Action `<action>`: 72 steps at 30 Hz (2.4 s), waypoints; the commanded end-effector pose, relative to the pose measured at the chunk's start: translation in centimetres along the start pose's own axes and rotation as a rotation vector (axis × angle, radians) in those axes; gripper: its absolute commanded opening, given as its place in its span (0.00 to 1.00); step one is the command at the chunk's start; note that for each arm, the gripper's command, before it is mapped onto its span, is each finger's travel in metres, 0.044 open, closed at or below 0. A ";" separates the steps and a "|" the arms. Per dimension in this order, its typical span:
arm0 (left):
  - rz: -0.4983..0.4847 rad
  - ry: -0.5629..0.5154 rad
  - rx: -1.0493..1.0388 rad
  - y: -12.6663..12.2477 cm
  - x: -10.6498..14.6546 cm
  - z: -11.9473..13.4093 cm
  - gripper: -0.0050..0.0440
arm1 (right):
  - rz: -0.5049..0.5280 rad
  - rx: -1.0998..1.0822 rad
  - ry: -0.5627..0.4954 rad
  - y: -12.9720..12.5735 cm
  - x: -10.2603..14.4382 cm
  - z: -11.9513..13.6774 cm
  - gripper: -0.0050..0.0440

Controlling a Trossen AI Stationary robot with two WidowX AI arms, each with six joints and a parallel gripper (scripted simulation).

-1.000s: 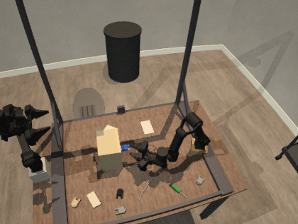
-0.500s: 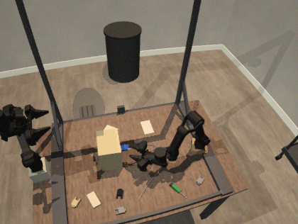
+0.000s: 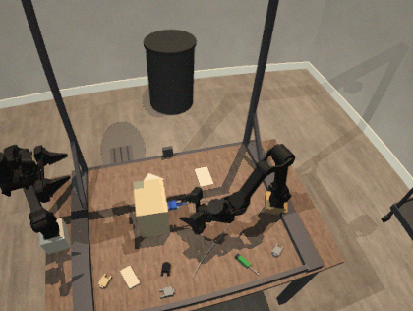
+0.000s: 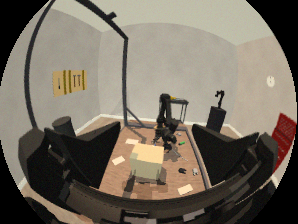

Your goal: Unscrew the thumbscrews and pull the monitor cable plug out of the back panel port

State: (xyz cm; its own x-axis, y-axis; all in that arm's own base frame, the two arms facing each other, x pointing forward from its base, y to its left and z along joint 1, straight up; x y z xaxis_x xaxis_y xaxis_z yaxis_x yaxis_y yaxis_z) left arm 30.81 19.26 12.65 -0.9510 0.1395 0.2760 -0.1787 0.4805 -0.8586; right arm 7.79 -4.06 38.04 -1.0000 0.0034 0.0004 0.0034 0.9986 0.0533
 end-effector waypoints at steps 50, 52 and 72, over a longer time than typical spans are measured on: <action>0.056 0.006 0.022 -0.7 0.6 -0.5 0.10 | -0.003 0.007 -0.002 0.1 0.0 -0.3 1.00; 0.069 0.005 0.041 -0.6 0.5 -0.5 0.10 | -0.003 0.007 -0.002 0.1 0.0 -0.3 1.00; 0.176 0.001 0.195 0.7 0.4 -0.3 0.10 | -0.003 0.007 -0.002 0.1 0.0 -0.3 1.00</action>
State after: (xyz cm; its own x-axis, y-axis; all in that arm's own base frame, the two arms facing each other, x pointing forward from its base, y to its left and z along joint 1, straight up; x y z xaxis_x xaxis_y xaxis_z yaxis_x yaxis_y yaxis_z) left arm 30.30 19.69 11.77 -0.9671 0.2082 0.1460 -0.0833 0.2834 -0.9554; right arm 7.79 -4.06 38.04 -1.0000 0.0034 0.0004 0.0034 0.9986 0.0533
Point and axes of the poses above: on each arm, the point midway between the two fingers, 35 mm back from their tips, its own x axis back along the fingers, its own y axis across the jaws, z = x × y, the point moved 8 cm from there along x, back along the fingers, and after that the axes turned 3 degrees about -x, right-handed, at the moved point
